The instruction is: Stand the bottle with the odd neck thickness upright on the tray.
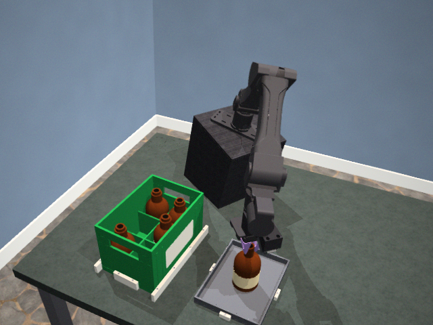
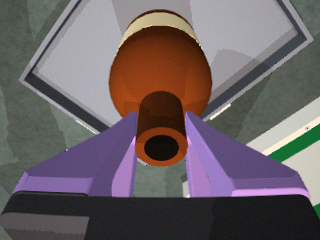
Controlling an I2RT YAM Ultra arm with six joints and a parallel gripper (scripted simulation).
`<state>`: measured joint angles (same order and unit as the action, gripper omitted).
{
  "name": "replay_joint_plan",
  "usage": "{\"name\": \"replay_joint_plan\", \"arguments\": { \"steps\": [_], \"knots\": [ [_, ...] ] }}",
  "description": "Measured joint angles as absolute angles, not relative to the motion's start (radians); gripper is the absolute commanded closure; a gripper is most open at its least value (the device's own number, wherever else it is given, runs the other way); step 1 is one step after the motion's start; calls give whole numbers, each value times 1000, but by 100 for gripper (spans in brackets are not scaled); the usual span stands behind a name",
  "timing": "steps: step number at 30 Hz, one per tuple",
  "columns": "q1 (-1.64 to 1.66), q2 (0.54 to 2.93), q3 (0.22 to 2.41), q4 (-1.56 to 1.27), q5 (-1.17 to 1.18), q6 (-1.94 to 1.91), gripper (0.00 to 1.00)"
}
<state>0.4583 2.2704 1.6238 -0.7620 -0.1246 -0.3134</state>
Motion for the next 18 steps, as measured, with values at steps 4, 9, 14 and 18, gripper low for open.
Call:
{"name": "replay_joint_plan", "arguments": {
  "steps": [4, 9, 14, 18],
  "knots": [
    [458, 2270, 1624, -760, -125, -313, 100],
    [458, 2270, 1624, -757, -125, -313, 100],
    [458, 2270, 1610, -746, -124, -313, 100],
    [460, 2270, 1594, -745, -124, -313, 100]
  ]
}}
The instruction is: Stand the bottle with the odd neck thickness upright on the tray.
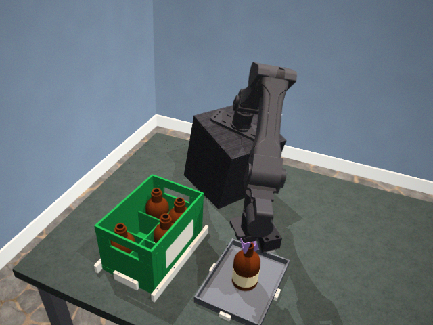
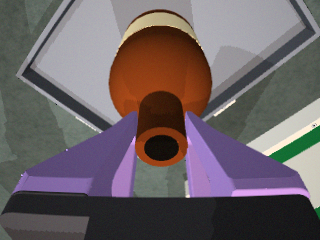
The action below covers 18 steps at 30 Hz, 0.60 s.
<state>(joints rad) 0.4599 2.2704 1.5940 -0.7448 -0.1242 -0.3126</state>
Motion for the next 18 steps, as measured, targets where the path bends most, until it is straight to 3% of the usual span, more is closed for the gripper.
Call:
{"name": "replay_joint_plan", "arguments": {
  "steps": [18],
  "knots": [
    [460, 2259, 1569, -723, -124, -312, 100]
  ]
}}
